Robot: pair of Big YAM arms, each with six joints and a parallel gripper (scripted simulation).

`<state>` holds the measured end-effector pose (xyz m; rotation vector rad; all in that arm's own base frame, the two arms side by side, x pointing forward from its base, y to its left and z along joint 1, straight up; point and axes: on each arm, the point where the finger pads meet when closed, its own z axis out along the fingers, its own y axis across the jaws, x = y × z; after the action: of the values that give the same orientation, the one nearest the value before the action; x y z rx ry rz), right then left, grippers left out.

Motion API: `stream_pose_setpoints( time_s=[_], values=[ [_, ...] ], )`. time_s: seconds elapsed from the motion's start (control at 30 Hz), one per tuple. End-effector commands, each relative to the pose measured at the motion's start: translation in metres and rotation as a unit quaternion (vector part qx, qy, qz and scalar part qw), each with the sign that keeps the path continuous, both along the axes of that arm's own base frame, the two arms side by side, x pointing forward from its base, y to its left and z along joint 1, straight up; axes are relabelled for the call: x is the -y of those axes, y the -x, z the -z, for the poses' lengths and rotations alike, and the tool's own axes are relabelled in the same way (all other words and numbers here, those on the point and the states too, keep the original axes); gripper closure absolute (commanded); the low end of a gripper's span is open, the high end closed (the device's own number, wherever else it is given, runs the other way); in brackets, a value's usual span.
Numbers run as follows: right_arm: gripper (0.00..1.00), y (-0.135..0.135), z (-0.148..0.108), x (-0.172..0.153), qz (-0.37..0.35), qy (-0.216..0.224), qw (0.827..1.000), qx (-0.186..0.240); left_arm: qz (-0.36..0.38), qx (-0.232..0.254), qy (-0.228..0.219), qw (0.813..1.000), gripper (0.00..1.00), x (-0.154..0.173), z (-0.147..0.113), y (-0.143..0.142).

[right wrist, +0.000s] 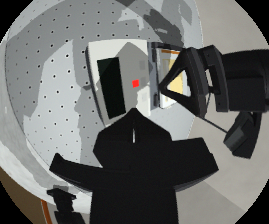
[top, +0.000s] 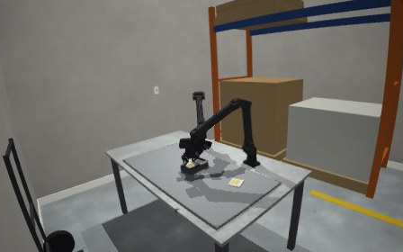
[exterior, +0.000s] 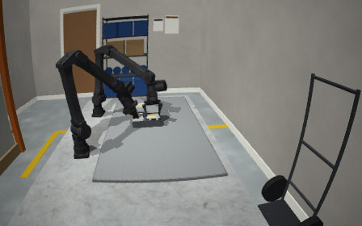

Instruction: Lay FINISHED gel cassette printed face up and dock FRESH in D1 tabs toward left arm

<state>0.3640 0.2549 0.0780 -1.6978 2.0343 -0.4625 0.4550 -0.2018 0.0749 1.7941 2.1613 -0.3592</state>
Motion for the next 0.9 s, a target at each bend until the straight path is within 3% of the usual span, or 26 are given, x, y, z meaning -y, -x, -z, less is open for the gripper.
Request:
stream_pose_setpoints(
  time_s=[0.0,0.87],
  values=[
    [1.00,0.0260,0.0632,0.0248,-0.001,0.048,0.997,-0.063,-0.011,-0.013,-0.014,1.000,1.00,-0.0016,0.0082,-0.0104],
    [1.00,0.0260,0.0632,0.0248,-0.001,0.048,0.997,-0.063,-0.010,-0.017,-0.039,0.999,1.00,-0.0016,0.0113,-0.0113]
  ],
)
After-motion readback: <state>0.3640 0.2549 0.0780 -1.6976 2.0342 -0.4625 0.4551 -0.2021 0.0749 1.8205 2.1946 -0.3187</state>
